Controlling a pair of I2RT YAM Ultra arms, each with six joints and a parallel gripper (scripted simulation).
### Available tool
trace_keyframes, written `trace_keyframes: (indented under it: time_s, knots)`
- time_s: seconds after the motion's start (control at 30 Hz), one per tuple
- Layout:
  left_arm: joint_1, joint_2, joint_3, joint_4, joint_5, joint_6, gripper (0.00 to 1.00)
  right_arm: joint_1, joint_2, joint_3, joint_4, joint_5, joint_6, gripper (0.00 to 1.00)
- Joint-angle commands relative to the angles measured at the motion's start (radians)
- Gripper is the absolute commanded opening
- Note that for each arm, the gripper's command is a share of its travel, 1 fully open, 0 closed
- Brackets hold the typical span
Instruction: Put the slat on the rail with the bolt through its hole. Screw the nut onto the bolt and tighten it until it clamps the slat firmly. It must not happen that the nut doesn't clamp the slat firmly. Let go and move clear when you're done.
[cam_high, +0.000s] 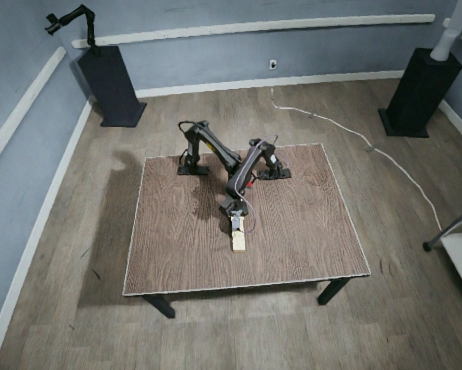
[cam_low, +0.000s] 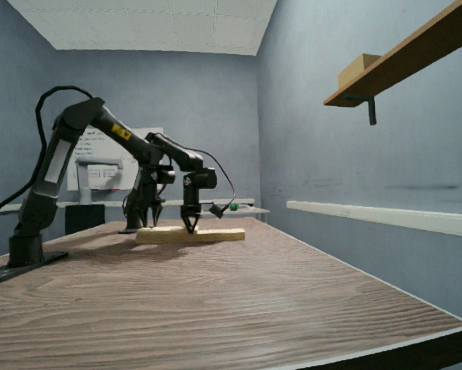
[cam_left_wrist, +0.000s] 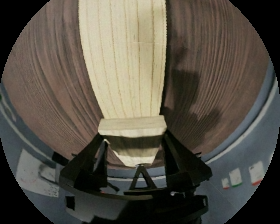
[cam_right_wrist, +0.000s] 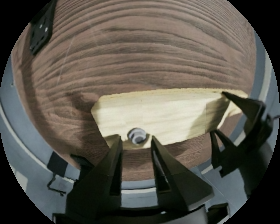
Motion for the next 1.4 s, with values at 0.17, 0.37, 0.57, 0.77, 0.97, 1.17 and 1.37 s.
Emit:
trace_keyframes:
  time_s: [0.17, 0.37, 0.57, 0.77, 0.97, 1.17, 1.37]
  knots:
    - [0.0, -0.009, 0.007, 0.0, 0.0, 0.0, 0.72, 0.005, 0.004, 0.043, -0.028, -0.002, -0.449, 0.34]
    - [0.0, -0.009, 0.007, 0.0, 0.0, 0.0, 0.72, -0.001, 0.012, 0.053, -0.039, -0.014, -0.595, 0.34]
    - [0.0, -0.009, 0.007, 0.0, 0.0, 0.0, 0.72, -0.003, 0.017, 0.059, -0.046, -0.018, -0.604, 0.34]
    - [0.0, -0.009, 0.007, 0.0, 0.0, 0.0, 0.72, -0.004, 0.018, 0.061, -0.047, -0.019, -0.605, 0.34]
    - [0.0, -0.009, 0.007, 0.0, 0.0, 0.0, 0.72, -0.004, 0.018, 0.061, -0.047, -0.019, -0.606, 0.34]
    - [0.0, -0.009, 0.007, 0.0, 0.0, 0.0, 0.72, -0.004, 0.018, 0.061, -0.047, -0.019, -0.606, 0.34]
    - [0.0, -0.009, 0.007, 0.0, 0.0, 0.0, 0.72, -0.004, 0.024, 0.059, -0.044, -0.02, -0.606, 0.34]
